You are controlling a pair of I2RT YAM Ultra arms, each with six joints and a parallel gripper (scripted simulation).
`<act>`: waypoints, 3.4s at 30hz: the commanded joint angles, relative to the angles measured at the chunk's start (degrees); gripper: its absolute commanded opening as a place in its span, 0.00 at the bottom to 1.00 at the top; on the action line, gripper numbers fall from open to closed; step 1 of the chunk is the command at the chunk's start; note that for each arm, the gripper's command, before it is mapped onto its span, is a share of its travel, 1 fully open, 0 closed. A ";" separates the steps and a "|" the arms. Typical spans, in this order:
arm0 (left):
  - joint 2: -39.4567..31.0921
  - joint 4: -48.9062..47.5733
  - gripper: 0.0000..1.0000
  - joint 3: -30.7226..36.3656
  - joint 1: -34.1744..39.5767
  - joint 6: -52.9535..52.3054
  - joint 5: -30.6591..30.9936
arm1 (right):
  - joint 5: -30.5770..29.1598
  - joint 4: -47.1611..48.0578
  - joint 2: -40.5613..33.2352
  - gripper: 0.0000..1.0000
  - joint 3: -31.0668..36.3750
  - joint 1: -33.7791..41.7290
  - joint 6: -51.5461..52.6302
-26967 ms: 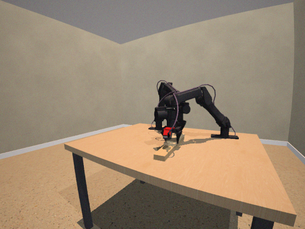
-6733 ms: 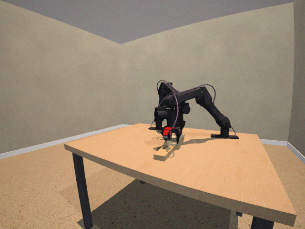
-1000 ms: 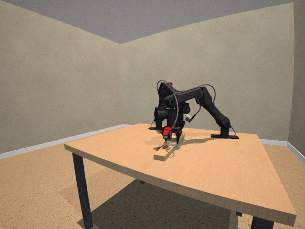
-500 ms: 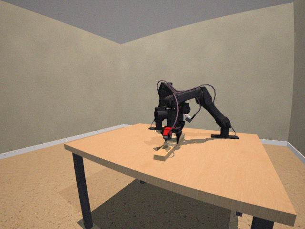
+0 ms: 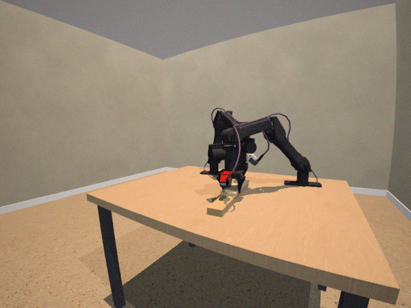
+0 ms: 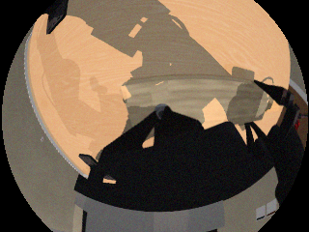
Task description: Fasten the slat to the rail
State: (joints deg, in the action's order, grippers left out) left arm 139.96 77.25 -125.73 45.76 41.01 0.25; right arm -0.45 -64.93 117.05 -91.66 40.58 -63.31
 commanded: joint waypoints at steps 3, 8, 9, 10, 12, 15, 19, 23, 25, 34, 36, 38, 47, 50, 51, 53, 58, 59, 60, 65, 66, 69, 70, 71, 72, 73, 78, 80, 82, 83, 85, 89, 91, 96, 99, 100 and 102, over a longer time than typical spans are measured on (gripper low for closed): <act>-0.54 -0.03 0.72 -0.25 0.00 0.00 -0.02 | 0.33 0.10 -0.45 0.11 -0.20 -0.16 12.35; -0.54 -0.03 0.72 -0.25 0.00 0.00 -0.02 | 0.48 0.12 -0.46 0.11 -0.18 -0.23 23.34; -0.54 -0.03 0.72 -0.25 0.00 0.00 -0.02 | 0.50 0.13 -0.46 0.11 -0.17 -0.24 25.57; -0.54 -0.03 0.72 -0.25 0.00 0.00 -0.02 | 0.52 0.13 -0.47 0.11 -0.17 -0.25 27.80; -0.54 -0.03 0.72 -0.25 0.00 0.00 -0.02 | 0.56 0.14 -0.47 0.11 -0.16 -0.26 32.28; -0.54 -0.03 0.72 -0.25 0.00 0.00 -0.02 | 0.60 0.15 -0.48 0.11 -0.15 -0.28 39.03; -0.54 -0.03 0.72 -0.25 0.00 0.00 -0.02 | 0.47 0.17 -0.49 0.11 -0.13 -0.22 43.99; -0.54 -0.03 0.72 -0.25 0.00 0.00 -0.02 | 0.58 0.18 -0.50 0.11 -0.12 -0.28 52.81; -0.54 -0.03 0.72 -0.25 0.00 0.00 -0.02 | 0.63 0.19 -0.51 0.11 -0.11 -0.30 57.27; -0.54 -0.03 0.72 -0.25 0.00 0.00 -0.02 | 0.56 0.25 -0.53 0.11 -0.05 -0.27 71.03; -0.54 -0.03 0.72 -0.25 0.00 0.00 -0.02 | 0.34 0.18 -0.52 0.11 0.11 -0.11 70.67; -0.54 -0.03 0.72 -0.25 0.00 0.00 -0.02 | 0.46 0.02 -0.47 0.11 -0.16 -0.03 67.60; -0.54 -0.03 0.72 -0.25 0.00 0.00 -0.02 | 0.62 -0.12 -0.41 0.22 -0.24 0.00 65.16; -0.54 -0.03 0.72 -0.25 0.00 0.00 -0.02 | 0.62 -0.12 -0.41 0.34 -0.24 0.00 65.16; -0.54 -0.03 0.72 -0.25 0.00 0.00 -0.02 | 0.62 -0.12 -0.41 0.34 -0.24 0.00 65.16; -0.54 -0.03 0.72 -0.25 0.00 0.00 -0.02 | 0.62 -0.12 -0.41 0.34 -0.24 0.00 65.16; -0.54 -0.03 0.72 -0.25 0.00 0.00 -0.02 | 0.62 -0.12 -0.41 0.34 -0.24 0.00 65.16; -0.54 -0.03 0.72 -0.25 0.00 0.00 -0.02 | 0.62 -0.12 -0.41 0.34 -0.24 0.00 65.16; -0.54 -0.03 0.72 -0.25 0.00 0.00 -0.02 | 0.62 -0.26 -0.44 0.34 -0.37 0.00 65.16; -0.54 -0.03 0.72 -0.25 0.00 0.00 -0.02 | 0.63 -0.15 -0.41 0.34 -0.24 0.00 65.14; -0.54 -0.03 0.72 -0.25 0.00 0.00 -0.02 | 0.63 -0.15 -0.41 0.34 -0.24 0.00 65.14; -0.54 -0.03 0.72 -0.25 0.00 0.00 -0.02 | 0.63 -0.15 -0.41 0.34 -0.24 0.00 65.14; -0.54 -0.03 0.72 -0.25 0.00 0.00 -0.02 | 0.63 -0.15 -0.41 0.34 -0.24 0.00 65.14; -0.54 -0.03 0.72 -0.25 0.00 0.00 -0.02 | 0.63 -0.15 -0.41 0.34 -0.24 0.00 65.14; -0.54 -0.03 0.72 -0.25 0.00 0.00 -0.02 | 0.63 -0.15 -0.41 0.34 -0.24 0.00 65.14; -0.54 -0.03 0.72 -0.25 0.00 0.00 -0.02 | 0.63 -0.15 -0.41 0.34 -0.24 0.00 65.14; -0.54 -0.03 0.72 -0.25 0.00 0.00 -0.02 | 0.63 -0.15 -0.41 0.34 -0.24 0.00 65.14; -0.54 -0.03 0.72 -0.25 0.00 0.00 -0.02 | 0.58 -1.63 -0.88 0.34 -1.21 0.02 65.16; -0.54 -0.03 0.72 -0.25 0.00 0.00 -0.02 | 0.63 -0.16 -0.41 0.34 -0.24 0.00 65.14; -0.54 -0.03 0.72 -0.25 0.00 0.00 -0.02 | 0.63 -0.16 -0.41 0.34 -0.24 0.00 65.14; -0.54 -0.03 0.72 -0.25 0.00 0.00 -0.02 | 0.63 -0.16 -0.41 0.34 -0.24 0.00 65.14; -0.54 -0.03 0.72 -0.25 0.00 0.00 -0.02 | 0.63 -0.16 -0.41 0.34 -0.24 0.00 65.14; -0.54 -0.03 0.72 -0.25 0.00 0.00 -0.02 | 0.63 -0.16 -0.41 0.34 -0.24 0.00 65.14; -0.54 -0.03 0.72 -0.25 0.00 0.00 -0.02 | 0.63 -0.20 -0.41 0.11 -0.24 0.00 65.14; -0.54 -0.03 0.72 -0.25 0.00 0.00 -0.02 | 0.63 -0.22 -0.41 0.11 -0.24 0.00 65.14; -0.54 -0.03 0.72 -0.25 0.00 0.00 -0.02 | 0.63 -0.22 -0.41 0.11 -0.24 0.00 65.14; -0.54 -0.03 0.72 -0.25 0.00 0.00 -0.02 | 0.63 -0.22 -0.41 0.11 -0.24 0.00 65.14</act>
State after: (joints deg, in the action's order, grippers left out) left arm 139.96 77.25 -125.73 45.76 41.01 0.25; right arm 0.19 -65.19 117.05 -91.66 40.58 1.83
